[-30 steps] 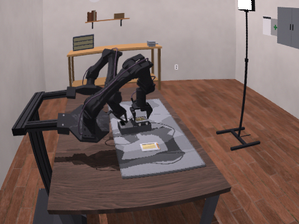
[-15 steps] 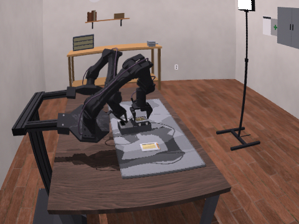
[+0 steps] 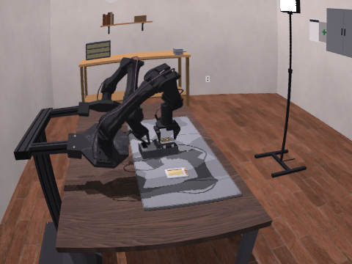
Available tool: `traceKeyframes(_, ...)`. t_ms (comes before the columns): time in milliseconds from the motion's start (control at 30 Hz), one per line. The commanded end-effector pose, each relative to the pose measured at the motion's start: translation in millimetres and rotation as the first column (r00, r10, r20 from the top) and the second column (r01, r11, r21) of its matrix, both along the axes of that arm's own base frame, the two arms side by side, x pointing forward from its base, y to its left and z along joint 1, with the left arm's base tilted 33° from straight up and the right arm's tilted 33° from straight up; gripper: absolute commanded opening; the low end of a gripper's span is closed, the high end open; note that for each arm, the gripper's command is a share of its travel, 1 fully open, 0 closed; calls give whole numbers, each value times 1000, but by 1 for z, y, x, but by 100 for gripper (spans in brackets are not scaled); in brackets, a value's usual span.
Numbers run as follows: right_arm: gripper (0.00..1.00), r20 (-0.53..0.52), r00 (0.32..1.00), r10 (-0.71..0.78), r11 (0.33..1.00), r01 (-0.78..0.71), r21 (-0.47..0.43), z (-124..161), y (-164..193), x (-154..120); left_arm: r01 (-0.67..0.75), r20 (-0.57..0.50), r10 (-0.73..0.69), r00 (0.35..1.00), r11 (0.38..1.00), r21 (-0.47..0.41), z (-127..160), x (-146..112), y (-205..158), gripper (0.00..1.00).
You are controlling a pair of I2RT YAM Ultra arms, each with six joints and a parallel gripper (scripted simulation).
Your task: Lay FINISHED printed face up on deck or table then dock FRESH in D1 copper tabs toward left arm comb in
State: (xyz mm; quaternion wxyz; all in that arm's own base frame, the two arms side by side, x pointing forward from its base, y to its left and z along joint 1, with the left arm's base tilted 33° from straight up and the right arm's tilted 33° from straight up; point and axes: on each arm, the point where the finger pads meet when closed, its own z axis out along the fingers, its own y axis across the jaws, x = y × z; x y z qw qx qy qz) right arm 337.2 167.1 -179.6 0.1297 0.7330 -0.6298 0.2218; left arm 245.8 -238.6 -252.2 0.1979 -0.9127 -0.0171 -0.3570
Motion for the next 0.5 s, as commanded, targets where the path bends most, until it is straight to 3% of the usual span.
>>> traceKeyframes(0,0,28,1000,8,1000,-9,26,7,16,9,-38,-172,58,983,992,117,-35,-25,47,0)
traceKeyframes(467,0,16,1000,6,999,-7,38,6,14,6,-38,-172,58,983,992,117,-35,-25,47,0)
